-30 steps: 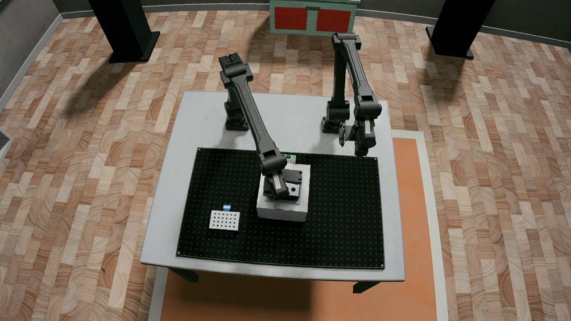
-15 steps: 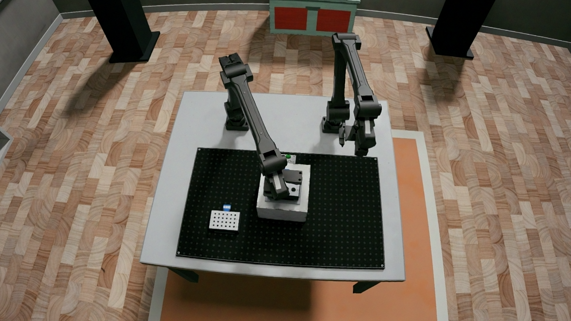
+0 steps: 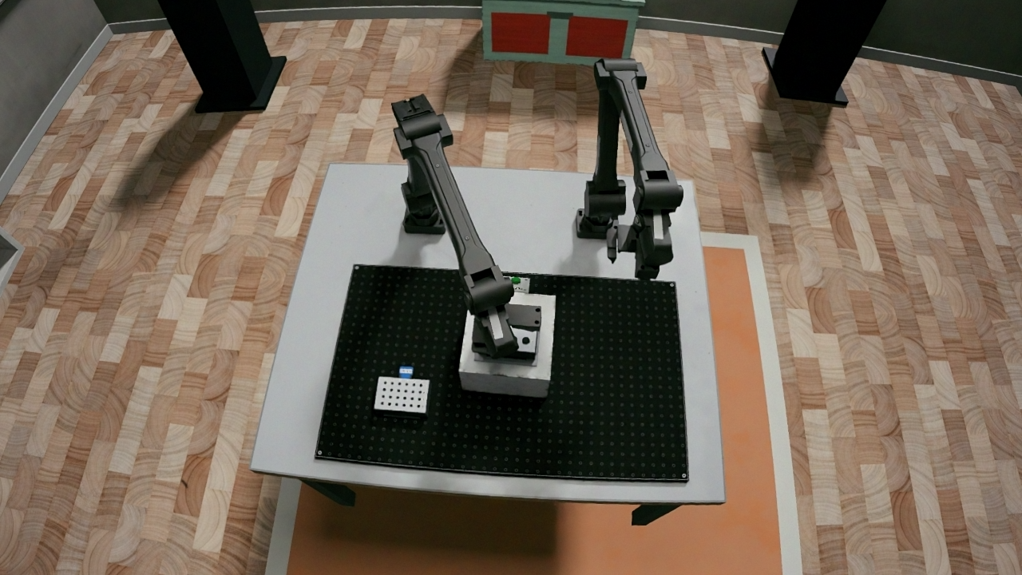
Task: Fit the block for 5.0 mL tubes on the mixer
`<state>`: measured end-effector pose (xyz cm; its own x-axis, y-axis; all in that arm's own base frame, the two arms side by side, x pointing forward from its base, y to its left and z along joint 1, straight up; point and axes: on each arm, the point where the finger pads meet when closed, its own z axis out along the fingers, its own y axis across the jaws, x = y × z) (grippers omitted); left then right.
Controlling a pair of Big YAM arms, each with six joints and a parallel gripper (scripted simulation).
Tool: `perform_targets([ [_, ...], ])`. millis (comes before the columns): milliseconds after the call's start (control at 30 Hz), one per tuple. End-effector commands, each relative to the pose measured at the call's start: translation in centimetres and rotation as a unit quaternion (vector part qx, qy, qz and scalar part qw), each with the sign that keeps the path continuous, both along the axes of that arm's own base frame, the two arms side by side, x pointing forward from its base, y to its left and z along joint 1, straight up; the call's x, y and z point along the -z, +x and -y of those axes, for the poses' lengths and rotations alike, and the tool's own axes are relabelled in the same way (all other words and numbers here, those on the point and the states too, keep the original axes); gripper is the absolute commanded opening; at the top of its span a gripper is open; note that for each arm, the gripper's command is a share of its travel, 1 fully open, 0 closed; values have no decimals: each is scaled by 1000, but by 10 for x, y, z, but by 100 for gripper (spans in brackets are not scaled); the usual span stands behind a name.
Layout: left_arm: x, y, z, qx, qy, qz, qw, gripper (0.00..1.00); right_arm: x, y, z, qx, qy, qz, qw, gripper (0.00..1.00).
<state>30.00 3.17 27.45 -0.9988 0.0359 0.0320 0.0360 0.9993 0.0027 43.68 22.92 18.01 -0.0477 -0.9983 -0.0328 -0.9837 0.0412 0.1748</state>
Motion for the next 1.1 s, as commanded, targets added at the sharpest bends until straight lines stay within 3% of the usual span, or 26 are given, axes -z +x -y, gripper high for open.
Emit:
perform_targets([
  [0, -15, 11, -1, 2, 3, 28, 1000, 100, -46, 15, -13, -7, 29, 49, 998, 0],
  [200, -6, 6, 0, 2, 1, 16, 1000, 100, -29, 8, -7, -5, 17, 23, 1000, 0],
  [533, -2, 4, 0, 2, 1, 10, 1000, 100, -28, 27, 2, 6, -2, 31, 1000, 0],
  [1067, -18, 13, -1, 2, 3, 30, 1000, 100, -26, 25, 2, 14, 6, 38, 999, 0],
])
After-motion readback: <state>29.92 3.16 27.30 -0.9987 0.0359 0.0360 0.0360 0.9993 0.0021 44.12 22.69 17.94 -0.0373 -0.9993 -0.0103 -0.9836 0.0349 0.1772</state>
